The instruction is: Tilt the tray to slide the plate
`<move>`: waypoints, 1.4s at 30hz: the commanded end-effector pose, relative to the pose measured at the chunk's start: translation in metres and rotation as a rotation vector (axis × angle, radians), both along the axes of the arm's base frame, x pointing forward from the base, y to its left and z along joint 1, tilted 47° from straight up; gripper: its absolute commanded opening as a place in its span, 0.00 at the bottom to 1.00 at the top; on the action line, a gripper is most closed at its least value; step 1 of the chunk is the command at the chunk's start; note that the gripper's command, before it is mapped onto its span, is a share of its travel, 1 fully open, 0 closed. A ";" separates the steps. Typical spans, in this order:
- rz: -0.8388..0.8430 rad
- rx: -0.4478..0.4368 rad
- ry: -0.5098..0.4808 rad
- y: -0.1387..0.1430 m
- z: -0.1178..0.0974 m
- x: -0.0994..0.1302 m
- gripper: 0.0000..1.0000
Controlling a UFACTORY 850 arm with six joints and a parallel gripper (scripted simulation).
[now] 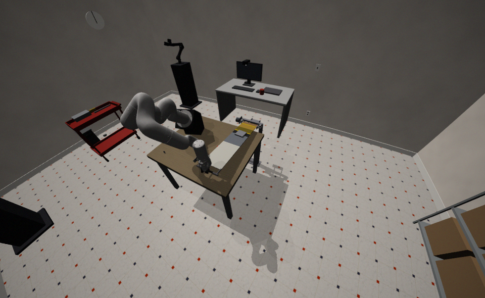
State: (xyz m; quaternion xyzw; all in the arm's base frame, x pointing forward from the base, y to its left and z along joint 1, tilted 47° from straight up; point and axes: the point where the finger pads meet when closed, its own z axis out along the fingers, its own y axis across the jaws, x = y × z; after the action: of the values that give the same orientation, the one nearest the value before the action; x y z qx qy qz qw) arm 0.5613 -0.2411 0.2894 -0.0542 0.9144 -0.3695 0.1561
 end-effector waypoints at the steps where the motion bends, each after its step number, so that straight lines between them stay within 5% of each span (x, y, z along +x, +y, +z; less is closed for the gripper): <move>1: 0.001 0.000 -0.001 0.000 0.001 0.001 0.00; 14: 0.001 0.000 -0.001 0.004 0.003 -0.001 0.00; 20: 0.001 0.000 -0.001 0.057 0.043 -0.023 0.00; 26: 0.001 0.000 -0.001 0.005 0.005 -0.001 0.00; 42: 0.001 0.000 -0.001 0.007 0.006 -0.002 0.00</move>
State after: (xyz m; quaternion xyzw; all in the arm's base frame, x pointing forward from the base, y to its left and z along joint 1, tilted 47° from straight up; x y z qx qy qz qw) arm 0.5588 -0.2353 0.2942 -0.0543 0.9143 -0.3698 0.1562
